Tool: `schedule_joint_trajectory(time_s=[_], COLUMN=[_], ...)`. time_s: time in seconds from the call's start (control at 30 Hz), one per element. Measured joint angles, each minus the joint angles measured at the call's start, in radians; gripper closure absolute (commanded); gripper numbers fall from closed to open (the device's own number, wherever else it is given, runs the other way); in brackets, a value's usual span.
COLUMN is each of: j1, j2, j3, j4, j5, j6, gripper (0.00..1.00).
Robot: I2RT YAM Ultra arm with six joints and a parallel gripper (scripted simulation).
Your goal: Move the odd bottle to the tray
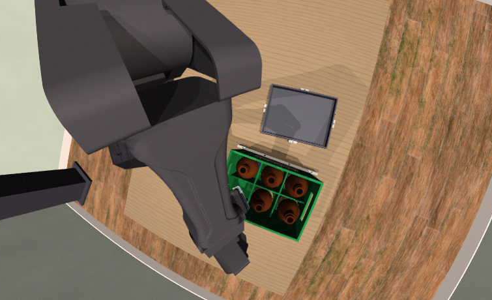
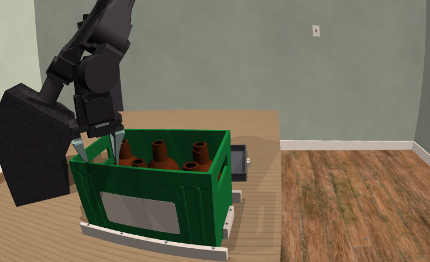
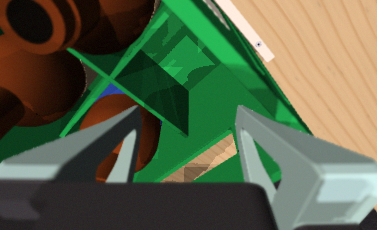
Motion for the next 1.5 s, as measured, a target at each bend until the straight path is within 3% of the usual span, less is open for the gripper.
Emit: schedule_joint_trajectory(time_s=[0.63,0.67,1.5], j1=[0.000,0.000,0.000], j2=[0.000,0.000,0.000], j3=[0.000,0.000,0.000], j4=[0.000,0.000,0.000], j5=[0.000,0.000,0.000], j6=[0.000,0.000,0.000], gripper=[0.39,1.00,1.00])
